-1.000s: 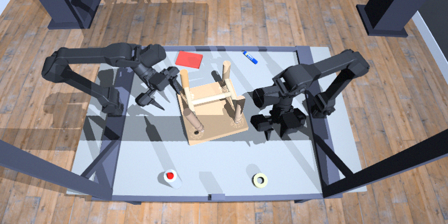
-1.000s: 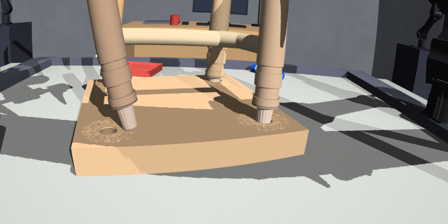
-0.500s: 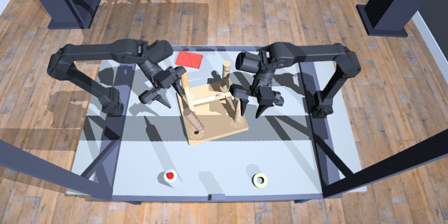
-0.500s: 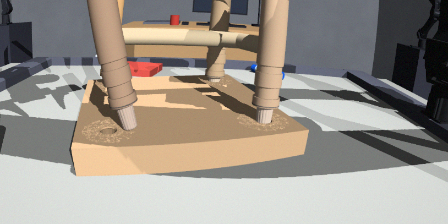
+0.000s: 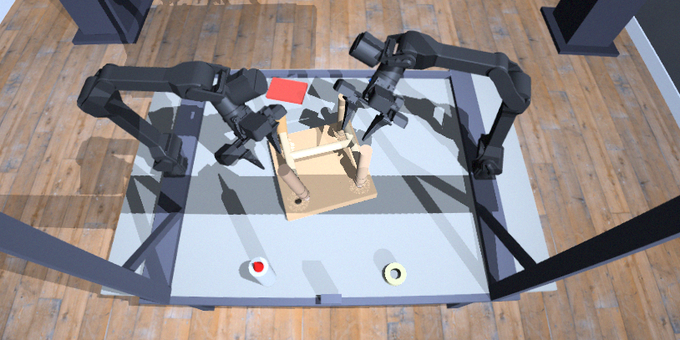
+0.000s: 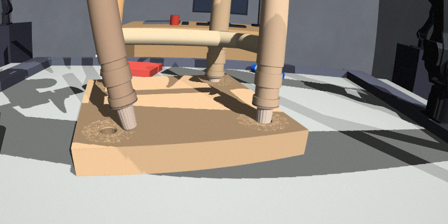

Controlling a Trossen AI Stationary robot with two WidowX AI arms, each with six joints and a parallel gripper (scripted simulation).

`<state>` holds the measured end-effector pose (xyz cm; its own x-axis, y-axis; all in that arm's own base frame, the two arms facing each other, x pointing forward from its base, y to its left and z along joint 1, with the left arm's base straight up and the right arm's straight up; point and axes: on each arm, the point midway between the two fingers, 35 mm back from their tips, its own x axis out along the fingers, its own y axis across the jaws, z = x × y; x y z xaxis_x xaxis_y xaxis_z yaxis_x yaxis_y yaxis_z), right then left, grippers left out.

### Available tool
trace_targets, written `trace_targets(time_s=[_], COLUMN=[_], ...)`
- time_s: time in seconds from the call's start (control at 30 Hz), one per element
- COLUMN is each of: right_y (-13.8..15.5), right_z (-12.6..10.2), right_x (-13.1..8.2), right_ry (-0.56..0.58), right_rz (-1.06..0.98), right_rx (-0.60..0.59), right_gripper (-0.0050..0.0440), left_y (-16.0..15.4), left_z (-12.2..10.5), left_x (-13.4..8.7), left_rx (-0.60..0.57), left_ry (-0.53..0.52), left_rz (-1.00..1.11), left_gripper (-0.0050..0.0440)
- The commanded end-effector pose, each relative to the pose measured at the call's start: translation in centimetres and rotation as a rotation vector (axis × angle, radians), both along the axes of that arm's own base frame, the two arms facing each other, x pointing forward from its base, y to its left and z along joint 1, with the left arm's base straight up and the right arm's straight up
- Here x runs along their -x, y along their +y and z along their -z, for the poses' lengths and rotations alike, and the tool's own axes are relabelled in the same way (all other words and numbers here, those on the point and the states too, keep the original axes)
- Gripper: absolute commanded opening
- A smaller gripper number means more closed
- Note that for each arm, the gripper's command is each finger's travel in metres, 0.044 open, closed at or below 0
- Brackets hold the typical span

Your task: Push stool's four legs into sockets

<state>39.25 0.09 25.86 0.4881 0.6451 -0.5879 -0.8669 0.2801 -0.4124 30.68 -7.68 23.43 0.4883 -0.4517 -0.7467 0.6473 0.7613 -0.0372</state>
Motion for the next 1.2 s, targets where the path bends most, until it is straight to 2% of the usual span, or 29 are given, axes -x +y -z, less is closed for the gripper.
trace_targets(time_s=[0.0,0.27,0.33,0.53,0.73,0.83,1.0,1.1,1.17], right_y=[-5.1,-13.7,-13.7,-18.9,-18.5,-18.0,-18.1,-17.6,-16.9], right_z=[-0.2,1.3,1.3,2.9,6.0,6.1,6.1,6.0,6.4], right_x=[-1.0,-0.5,-0.5,0.7,0.4,0.4,1.1,0.8,0.4], right_ry=[0.003,0.027,0.027,0.024,0.119,0.171,0.211,0.21,0.213], right_rz=[0.116,0.314,0.314,0.389,0.356,0.357,0.387,0.385,0.384], right_rx=[-0.071,-0.197,-0.197,-0.247,-0.336,-0.401,-0.437,-0.436,-0.436], right_gripper=[0.026,0.026,0.026,0.026,0.026,0.026,0.026,0.026,0.026], left_y=[-0.6,-1.2,-1.2,-1.5,-1.6,-1.6,-1.5,-1.5,-1.7], left_z=[-1.0,-1.2,-1.2,-1.4,-1.4,-1.4,-1.3,-1.3,-0.1], left_x=[-0.5,-1.0,-1.0,-1.6,-1.8,-1.8,-1.6,-1.6,-1.8], left_rx=[-0.026,-0.078,-0.078,-0.127,-0.143,-0.144,-0.142,-0.142,-0.15], left_ry=[0.019,0.078,0.078,0.115,0.126,0.127,0.126,0.126,0.146], left_rz=[-0.036,-0.1,-0.1,-0.156,-0.174,-0.174,-0.172,-0.172,-0.173], left_gripper=[0.026,0.026,0.026,0.026,0.026,0.026,0.026,0.026,0.026])
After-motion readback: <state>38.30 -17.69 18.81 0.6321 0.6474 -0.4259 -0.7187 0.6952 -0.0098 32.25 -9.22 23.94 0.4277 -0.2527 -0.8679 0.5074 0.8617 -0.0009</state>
